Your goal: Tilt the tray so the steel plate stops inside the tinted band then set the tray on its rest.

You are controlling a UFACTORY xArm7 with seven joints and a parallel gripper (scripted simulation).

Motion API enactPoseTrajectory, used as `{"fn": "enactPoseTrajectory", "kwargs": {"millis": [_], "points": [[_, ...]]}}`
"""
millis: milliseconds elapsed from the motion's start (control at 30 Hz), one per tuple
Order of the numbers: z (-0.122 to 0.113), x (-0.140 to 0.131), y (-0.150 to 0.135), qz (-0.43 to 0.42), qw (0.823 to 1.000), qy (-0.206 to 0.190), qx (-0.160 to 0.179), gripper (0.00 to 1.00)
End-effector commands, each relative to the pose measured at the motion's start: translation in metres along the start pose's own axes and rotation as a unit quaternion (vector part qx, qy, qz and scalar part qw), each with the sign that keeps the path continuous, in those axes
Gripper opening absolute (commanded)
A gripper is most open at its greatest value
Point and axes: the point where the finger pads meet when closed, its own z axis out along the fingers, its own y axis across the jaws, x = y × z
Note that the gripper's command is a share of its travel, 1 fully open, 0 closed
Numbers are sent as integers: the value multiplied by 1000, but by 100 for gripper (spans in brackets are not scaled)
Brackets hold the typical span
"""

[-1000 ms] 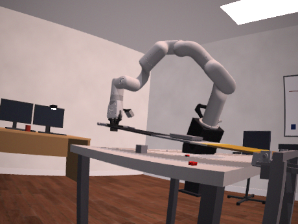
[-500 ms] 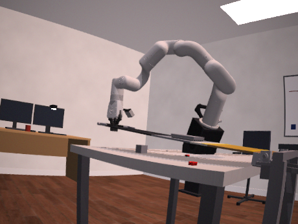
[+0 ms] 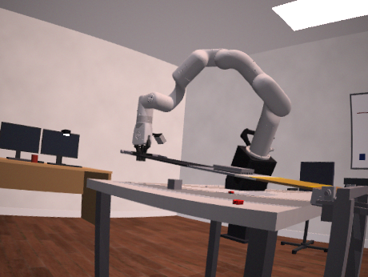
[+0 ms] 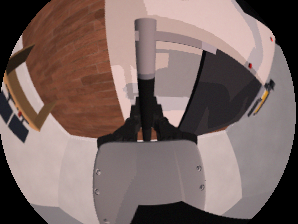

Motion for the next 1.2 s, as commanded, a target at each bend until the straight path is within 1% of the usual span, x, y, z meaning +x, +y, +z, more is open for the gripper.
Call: {"fn": "enactPoseTrajectory", "kwargs": {"millis": [0,67,100,167,200,233,267,300,367,400,433,600,633,667,733,767,800,833,867,933,967,1000,1167], "points": [[7,-2,-3,0,1000,-1,0,0],[3,-2,-3,0,1000,-1,0,0],[-8,-2,-2,0,1000,-1,0,0],[-40,-1,3,0,1000,-1,0,0],[-51,-1,4,0,1000,-1,0,0],[-56,-1,5,0,1000,-1,0,0],[-51,-1,4,0,1000,-1,0,0],[-40,-1,3,0,1000,-1,0,0],[-8,-2,-2,0,1000,-1,0,0],[3,-2,-3,0,1000,-1,0,0],[7,-2,-3,0,1000,-1,0,0],[7,-2,-3,0,1000,-1,0,0],[4,-2,-3,0,1000,-1,0,0],[-8,-2,-2,0,1000,-1,0,0],[-41,-1,3,0,1000,-1,0,0],[-53,-1,5,0,1000,-1,0,0],[-57,-1,5,0,1000,-1,0,0],[-53,-1,5,0,1000,-1,0,0],[-41,-1,3,0,1000,-1,0,0],[-8,-2,-2,0,1000,-1,0,0],[4,-2,-3,0,1000,-1,0,0],[8,-2,-3,0,1000,-1,0,0],[8,-2,-3,0,1000,-1,0,0]]}}
